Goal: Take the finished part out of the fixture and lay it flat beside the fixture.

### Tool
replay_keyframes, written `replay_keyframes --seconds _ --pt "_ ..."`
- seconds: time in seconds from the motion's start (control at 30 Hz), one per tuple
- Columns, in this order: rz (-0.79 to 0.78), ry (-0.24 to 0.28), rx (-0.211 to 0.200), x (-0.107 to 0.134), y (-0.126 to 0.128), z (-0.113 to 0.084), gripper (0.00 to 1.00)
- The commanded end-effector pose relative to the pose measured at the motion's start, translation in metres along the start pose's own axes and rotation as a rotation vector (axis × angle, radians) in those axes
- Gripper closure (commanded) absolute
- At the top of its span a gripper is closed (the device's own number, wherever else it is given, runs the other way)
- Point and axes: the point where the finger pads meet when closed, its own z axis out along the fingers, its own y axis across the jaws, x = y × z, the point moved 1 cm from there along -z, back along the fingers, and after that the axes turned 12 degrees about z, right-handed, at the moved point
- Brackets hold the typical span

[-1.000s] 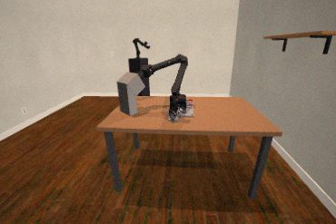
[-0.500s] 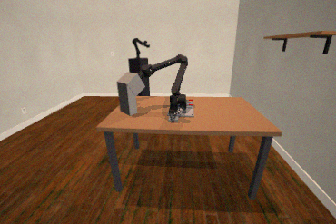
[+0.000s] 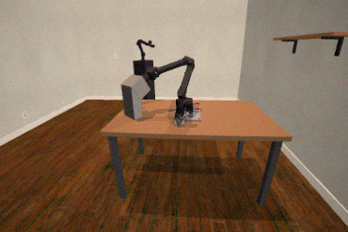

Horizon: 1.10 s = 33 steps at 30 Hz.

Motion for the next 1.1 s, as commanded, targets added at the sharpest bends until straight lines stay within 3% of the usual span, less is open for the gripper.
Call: replay_keyframes --seconds 0.0,1.07 --pt "-0.016 -0.008 0.002 -0.0025 0.0010 -0.0010 1.00" --pt "-0.014 -0.007 0.002 -0.0052 0.0016 -0.0019 1.00"
